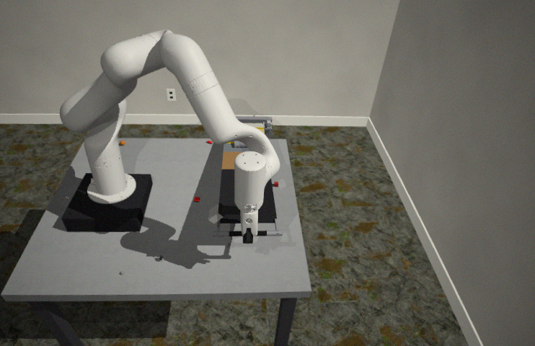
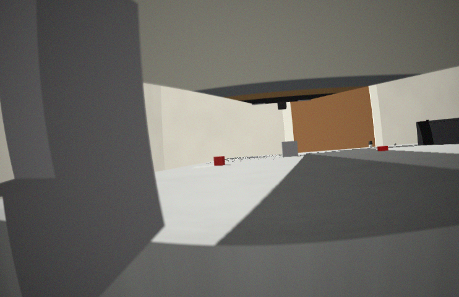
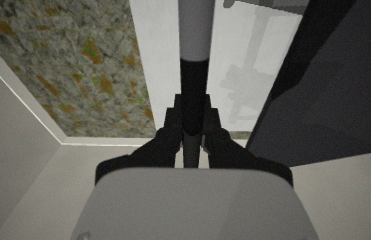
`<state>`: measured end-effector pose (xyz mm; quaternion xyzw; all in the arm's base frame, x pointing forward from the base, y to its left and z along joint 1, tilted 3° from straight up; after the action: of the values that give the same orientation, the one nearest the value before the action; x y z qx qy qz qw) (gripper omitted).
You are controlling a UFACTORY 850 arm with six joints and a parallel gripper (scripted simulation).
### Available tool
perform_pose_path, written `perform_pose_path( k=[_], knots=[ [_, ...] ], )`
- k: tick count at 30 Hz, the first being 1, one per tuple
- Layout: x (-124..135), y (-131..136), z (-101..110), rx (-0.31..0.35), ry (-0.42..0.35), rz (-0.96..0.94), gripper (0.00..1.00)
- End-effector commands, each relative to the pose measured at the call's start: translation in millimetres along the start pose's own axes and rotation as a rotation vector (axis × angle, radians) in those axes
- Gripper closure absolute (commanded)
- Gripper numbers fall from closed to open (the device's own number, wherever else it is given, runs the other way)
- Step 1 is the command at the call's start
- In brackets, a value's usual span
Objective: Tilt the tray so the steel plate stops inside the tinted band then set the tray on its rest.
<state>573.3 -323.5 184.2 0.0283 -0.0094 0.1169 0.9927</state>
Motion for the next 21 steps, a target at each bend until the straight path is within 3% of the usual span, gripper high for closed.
perform_pose_path(
  k=[1,3,4,21],
  knots=[
    [-0.3,-3.5,-15.8,-0.004,-0.004,0.000,1.00],
    [-0.8,-8.0,-48.6,-0.004,-0.004,0.000,1.00],
    [-0.9,-8.6,-53.7,-0.004,-0.004,0.000,1.00],
    [-0.9,-8.6,-53.5,-0.004,-0.004,0.000,1.00]
  ],
)
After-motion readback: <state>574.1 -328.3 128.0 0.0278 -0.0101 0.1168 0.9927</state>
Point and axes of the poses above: the point where the finger pads meet when closed, its own z axis back along the fingers, its own y axis across the jaws, x = y × z, the point moved 7 cm from there along z, back along the fingers, and after that the axes turned 9 degrees about z, right-handed, at the moved point
